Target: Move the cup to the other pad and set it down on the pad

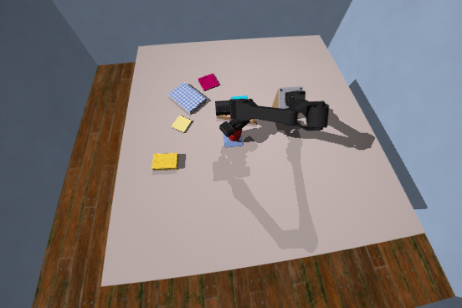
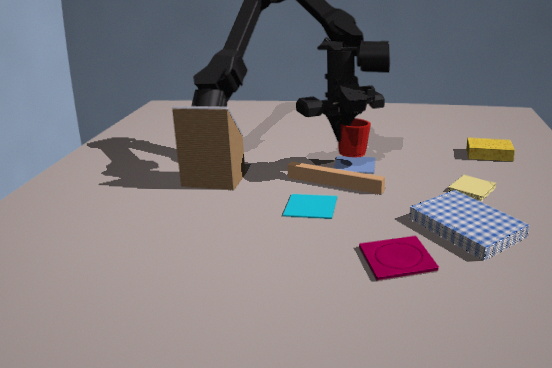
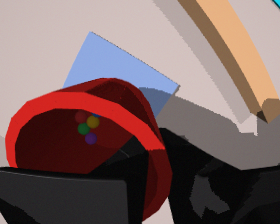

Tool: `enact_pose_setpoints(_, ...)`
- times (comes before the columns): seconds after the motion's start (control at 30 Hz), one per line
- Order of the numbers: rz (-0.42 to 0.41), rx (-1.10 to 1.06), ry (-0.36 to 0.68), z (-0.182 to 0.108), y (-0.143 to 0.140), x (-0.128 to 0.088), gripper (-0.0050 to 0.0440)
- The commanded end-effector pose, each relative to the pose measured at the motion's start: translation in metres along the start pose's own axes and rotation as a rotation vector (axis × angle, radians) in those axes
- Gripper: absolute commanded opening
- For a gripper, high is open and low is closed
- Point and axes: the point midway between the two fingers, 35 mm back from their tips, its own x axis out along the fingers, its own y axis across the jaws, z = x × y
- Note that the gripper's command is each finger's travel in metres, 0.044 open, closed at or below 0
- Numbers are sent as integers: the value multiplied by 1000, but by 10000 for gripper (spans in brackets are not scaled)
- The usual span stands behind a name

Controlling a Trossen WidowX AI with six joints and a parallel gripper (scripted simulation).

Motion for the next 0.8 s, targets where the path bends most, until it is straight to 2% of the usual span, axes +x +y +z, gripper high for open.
enact_pose_setpoints(0.0,17,-19,-13,0,5,-16,0)
enact_pose_setpoints(0.2,17,-17,-10,0,0,-31,0)
enact_pose_setpoints(0.77,16,-10,-6,1,-2,-30,0)
